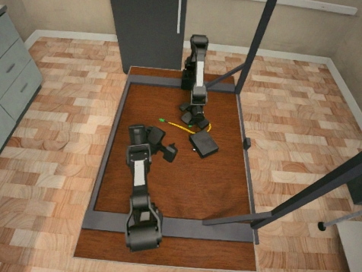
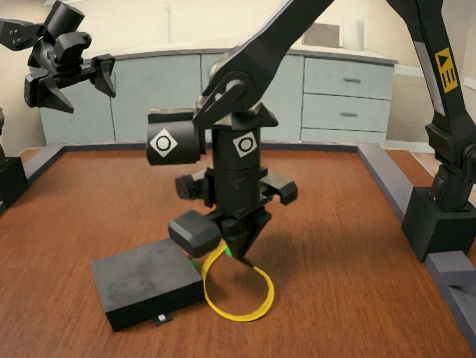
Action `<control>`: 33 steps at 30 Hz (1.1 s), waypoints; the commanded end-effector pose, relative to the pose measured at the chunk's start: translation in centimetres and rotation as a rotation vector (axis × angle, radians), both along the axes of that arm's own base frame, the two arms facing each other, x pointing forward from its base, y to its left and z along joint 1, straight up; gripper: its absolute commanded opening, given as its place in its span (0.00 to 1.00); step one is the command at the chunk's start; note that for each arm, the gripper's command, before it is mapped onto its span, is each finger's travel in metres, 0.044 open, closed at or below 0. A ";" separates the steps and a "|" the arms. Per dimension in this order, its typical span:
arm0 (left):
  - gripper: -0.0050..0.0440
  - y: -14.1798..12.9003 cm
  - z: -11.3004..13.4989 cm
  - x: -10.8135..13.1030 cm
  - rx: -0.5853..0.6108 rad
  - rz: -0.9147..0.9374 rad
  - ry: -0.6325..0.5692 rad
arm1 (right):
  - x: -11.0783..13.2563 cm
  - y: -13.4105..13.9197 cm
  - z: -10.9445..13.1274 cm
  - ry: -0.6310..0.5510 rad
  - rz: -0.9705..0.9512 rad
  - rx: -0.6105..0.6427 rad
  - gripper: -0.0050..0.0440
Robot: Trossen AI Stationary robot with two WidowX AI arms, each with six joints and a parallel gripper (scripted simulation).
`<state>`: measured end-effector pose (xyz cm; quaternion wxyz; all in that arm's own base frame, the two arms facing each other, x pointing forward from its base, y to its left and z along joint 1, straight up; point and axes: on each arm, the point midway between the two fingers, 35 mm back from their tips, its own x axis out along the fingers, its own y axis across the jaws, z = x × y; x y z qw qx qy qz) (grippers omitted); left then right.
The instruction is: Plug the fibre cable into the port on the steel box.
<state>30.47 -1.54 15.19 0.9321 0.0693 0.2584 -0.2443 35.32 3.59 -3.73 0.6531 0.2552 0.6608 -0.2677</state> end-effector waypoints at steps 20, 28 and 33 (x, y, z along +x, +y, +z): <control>1.00 0.0 0.5 0.1 0.002 -0.001 -0.014 | 1.6 -0.3 0.7 -0.014 1.104 0.019 0.00; 1.00 0.0 0.5 0.1 0.002 -0.001 -0.014 | 2.0 -0.7 0.9 -0.019 1.302 0.016 0.00; 1.00 0.0 0.5 0.1 0.002 -0.001 -0.014 | 2.0 -0.7 0.9 -0.017 1.341 0.016 0.00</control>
